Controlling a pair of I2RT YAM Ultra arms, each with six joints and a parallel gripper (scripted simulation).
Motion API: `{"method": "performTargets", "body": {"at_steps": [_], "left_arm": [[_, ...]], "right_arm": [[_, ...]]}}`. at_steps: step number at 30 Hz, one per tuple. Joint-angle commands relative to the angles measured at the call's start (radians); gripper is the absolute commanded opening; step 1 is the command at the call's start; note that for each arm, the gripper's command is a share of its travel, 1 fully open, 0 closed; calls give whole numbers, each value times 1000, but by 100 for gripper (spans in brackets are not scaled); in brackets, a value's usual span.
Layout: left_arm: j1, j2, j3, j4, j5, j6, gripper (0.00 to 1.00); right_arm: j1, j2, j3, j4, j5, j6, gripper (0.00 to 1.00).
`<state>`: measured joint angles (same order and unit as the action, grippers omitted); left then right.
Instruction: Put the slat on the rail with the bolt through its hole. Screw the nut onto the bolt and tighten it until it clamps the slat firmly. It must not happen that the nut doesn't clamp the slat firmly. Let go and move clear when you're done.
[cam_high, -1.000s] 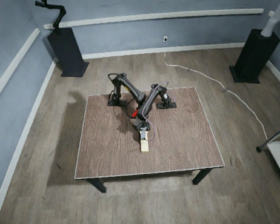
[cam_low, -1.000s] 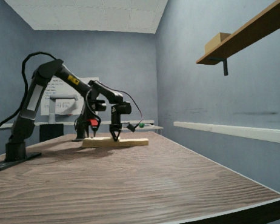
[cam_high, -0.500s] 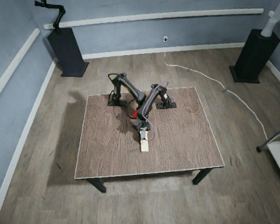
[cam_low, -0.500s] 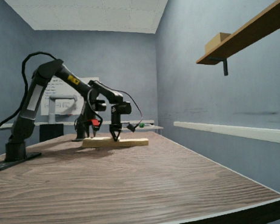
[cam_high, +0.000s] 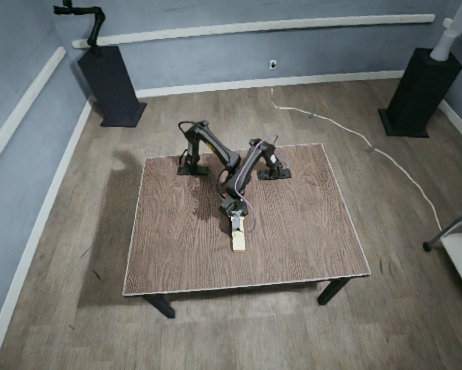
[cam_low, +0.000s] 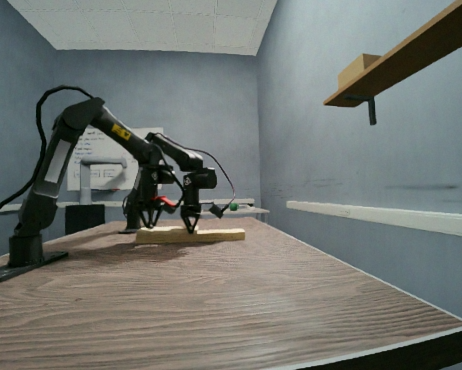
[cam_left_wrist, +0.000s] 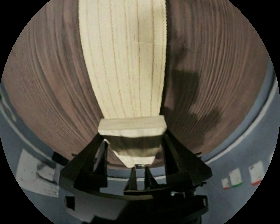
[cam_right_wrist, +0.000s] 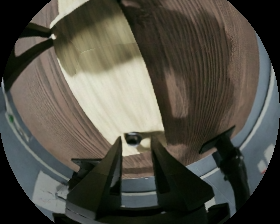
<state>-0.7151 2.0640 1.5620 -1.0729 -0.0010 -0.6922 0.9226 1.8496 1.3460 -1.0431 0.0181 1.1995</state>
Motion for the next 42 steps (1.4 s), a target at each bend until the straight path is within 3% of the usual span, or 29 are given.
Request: {"method": "performTargets", "body": {"at_steps": [1,9,11,12,26,28,29,42], "left_arm": [[0,-9,7,0,0,0,72],[0,-9,7,0,0,0,72],[0,-9,7,0,0,0,72],[0,-9,7,0,0,0,72],[0,-9,7,0,0,0,72],[0,-9,7,0,0,0,72],[0,-9,7,0,0,0,72],[0,-9,7,0,0,0,72]], "right_arm": [[6,-3,17,-11,7,-248,34],[6,-3,21,-15,6,-607,34],[6,-3,21,-15,6,-607,34],[6,-2,22,-15,5,-722,34],[6,-2,29,-21,2,-1346,34],[6,-2,29,-21,2,-1346,34],[5,-1,30,-23,2,-1461,34],[6,2,39,-32,0,-2040,34]]}}
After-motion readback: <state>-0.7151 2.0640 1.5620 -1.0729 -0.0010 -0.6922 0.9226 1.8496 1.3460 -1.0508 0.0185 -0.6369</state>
